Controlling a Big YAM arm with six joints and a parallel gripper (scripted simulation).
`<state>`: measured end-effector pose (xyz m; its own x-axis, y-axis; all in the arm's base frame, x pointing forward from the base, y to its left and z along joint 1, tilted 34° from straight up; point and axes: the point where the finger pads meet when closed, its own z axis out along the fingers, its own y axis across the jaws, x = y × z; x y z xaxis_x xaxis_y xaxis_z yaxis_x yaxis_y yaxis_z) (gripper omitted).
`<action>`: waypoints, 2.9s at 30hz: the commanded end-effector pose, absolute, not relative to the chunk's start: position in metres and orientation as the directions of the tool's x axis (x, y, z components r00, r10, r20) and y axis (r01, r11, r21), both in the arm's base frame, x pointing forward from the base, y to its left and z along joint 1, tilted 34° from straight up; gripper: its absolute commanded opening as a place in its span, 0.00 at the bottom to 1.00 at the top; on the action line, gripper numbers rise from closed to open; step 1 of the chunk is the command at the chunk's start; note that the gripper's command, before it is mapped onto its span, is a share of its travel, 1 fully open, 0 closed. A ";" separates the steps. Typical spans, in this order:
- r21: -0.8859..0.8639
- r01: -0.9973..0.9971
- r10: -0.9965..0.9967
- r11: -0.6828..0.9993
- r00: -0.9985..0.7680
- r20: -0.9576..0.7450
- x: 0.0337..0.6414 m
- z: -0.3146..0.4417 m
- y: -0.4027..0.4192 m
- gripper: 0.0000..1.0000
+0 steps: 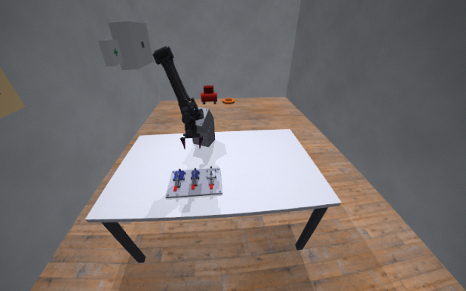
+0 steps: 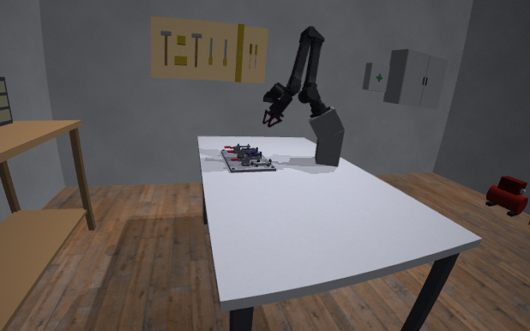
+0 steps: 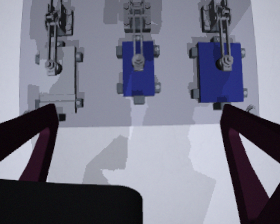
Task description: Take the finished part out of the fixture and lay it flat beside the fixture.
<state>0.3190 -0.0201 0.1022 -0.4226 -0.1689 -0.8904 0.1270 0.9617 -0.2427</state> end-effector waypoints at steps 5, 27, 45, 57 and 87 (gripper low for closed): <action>-0.234 0.122 -0.165 0.965 -0.410 -0.897 0.321 0.104 -0.016 1.00; -0.180 0.111 -0.060 0.977 -0.671 -0.739 0.355 0.094 0.022 1.00; -0.177 0.094 -0.061 0.980 -0.699 -0.712 0.372 0.106 0.043 1.00; -0.213 0.124 -0.020 0.969 -0.823 -0.568 0.370 0.103 0.065 1.00; -0.253 0.121 -0.021 0.960 -0.869 -0.494 0.374 0.105 0.082 0.00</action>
